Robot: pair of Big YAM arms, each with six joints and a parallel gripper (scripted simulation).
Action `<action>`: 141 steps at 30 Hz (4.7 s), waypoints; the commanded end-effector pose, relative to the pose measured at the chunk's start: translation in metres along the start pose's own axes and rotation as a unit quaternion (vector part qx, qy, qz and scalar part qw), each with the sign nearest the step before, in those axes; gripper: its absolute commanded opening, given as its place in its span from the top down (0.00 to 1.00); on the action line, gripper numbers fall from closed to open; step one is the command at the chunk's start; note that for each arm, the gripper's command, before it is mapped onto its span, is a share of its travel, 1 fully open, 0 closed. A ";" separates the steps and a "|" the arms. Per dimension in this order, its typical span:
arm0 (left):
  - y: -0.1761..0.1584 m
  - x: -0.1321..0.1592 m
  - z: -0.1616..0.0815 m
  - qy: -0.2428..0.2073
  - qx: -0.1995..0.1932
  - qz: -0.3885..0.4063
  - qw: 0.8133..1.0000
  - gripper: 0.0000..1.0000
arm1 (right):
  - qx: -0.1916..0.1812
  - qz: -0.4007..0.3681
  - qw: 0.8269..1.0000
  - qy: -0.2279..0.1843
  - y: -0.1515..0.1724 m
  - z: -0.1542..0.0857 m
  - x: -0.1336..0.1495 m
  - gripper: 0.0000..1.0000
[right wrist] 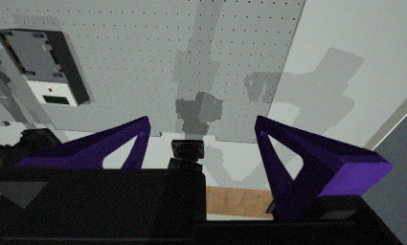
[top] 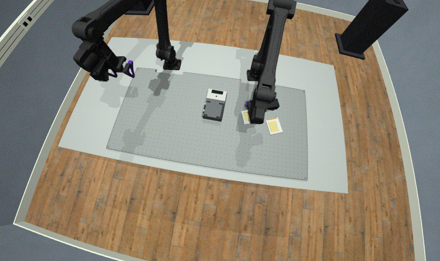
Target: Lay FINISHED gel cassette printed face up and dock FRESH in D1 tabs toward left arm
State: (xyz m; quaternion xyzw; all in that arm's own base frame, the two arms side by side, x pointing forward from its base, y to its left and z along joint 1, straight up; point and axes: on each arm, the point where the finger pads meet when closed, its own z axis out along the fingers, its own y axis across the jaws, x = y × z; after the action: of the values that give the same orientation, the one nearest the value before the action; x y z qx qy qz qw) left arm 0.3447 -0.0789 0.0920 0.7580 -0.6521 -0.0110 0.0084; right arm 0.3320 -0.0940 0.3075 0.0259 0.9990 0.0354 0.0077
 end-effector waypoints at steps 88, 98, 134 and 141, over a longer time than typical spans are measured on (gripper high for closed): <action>-0.004 0.004 0.022 0.003 0.021 -0.004 1.000 1.00 | 0.001 0.010 1.000 -0.007 -0.005 -0.020 -0.010 0.00; -0.004 0.004 0.026 0.003 0.021 -0.004 1.000 1.00 | 0.001 0.010 1.000 -0.007 -0.005 -0.020 -0.010 0.00; -0.005 0.004 0.042 0.004 0.021 -0.003 1.000 1.00 | 0.001 0.010 1.000 -0.007 -0.005 -0.020 -0.010 0.00; -0.005 0.004 0.043 0.004 0.021 -0.002 1.000 1.00 | 0.001 0.010 1.000 -0.007 -0.005 -0.020 -0.010 0.00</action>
State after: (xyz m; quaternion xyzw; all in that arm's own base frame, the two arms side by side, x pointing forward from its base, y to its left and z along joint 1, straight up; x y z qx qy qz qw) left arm 0.3462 -0.0785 0.0499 0.7623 -0.6472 0.0009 -0.0020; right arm 0.3320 -0.0940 0.3075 0.0259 0.9990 0.0354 0.0077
